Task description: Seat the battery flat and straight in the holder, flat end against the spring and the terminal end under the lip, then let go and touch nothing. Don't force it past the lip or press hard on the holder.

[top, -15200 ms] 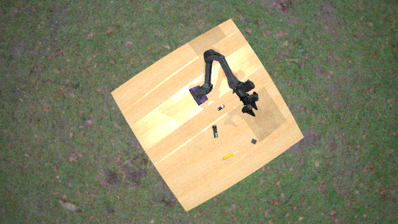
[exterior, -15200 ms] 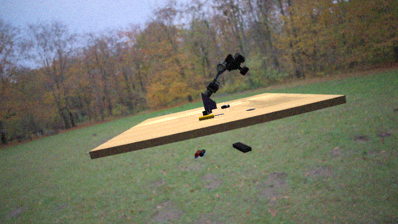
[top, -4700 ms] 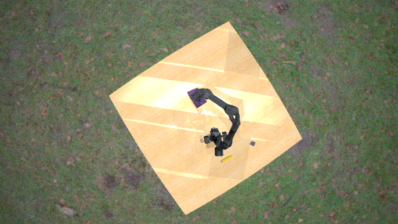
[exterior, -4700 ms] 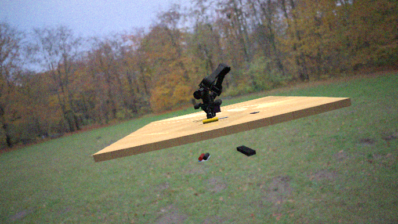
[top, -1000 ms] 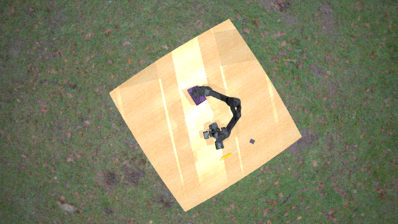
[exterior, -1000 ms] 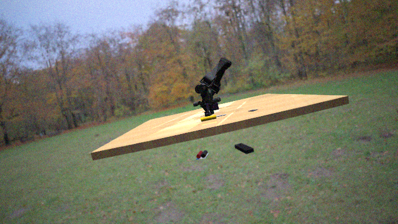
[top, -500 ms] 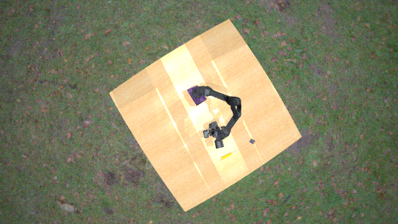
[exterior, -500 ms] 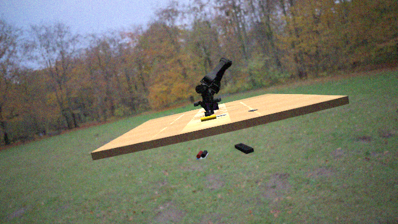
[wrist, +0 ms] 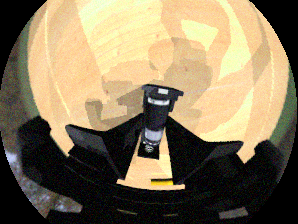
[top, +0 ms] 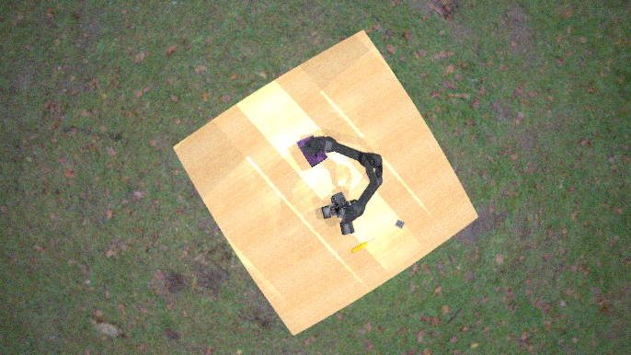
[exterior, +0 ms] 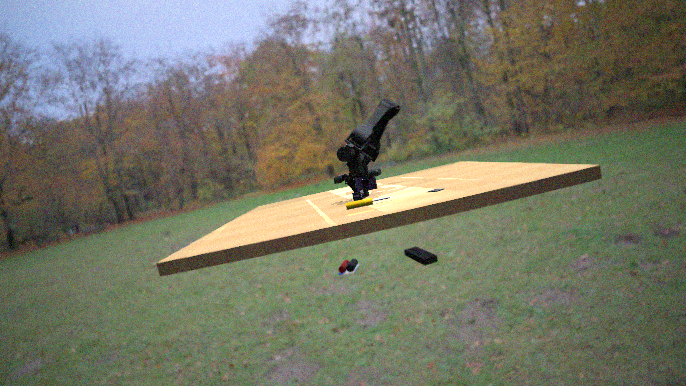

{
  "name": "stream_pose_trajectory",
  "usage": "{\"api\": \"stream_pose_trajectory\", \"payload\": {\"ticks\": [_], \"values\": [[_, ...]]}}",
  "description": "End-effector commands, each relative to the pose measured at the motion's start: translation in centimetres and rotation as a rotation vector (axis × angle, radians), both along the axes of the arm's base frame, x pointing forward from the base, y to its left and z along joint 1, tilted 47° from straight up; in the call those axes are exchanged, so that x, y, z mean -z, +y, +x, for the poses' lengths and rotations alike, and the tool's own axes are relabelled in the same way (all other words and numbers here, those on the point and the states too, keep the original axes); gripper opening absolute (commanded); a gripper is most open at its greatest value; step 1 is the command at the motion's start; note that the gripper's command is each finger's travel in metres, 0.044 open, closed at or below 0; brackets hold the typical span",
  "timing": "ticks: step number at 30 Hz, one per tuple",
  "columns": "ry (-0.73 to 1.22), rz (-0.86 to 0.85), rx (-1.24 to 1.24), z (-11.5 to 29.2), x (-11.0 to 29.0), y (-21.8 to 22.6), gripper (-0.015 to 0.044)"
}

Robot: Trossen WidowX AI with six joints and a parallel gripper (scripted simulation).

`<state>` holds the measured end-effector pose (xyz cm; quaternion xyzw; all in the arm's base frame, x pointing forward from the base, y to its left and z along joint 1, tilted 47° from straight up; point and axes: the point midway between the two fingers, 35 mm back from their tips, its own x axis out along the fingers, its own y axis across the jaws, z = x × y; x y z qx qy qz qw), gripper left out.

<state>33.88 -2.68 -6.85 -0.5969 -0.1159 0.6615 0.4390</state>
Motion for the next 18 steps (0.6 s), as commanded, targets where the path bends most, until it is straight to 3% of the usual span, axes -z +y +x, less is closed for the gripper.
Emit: {"api": "stream_pose_trajectory", "payload": {"ticks": [1,14,18], "values": [[-0.003,-0.001,0.001,0.0,-0.1,0.0,0.0183],[0.000,-0.001,0.000,-0.2,-1.0,-1.1,0.0183],[0.003,-0.002,0.002,-0.4,-2.6,-2.9,0.0288]]}}
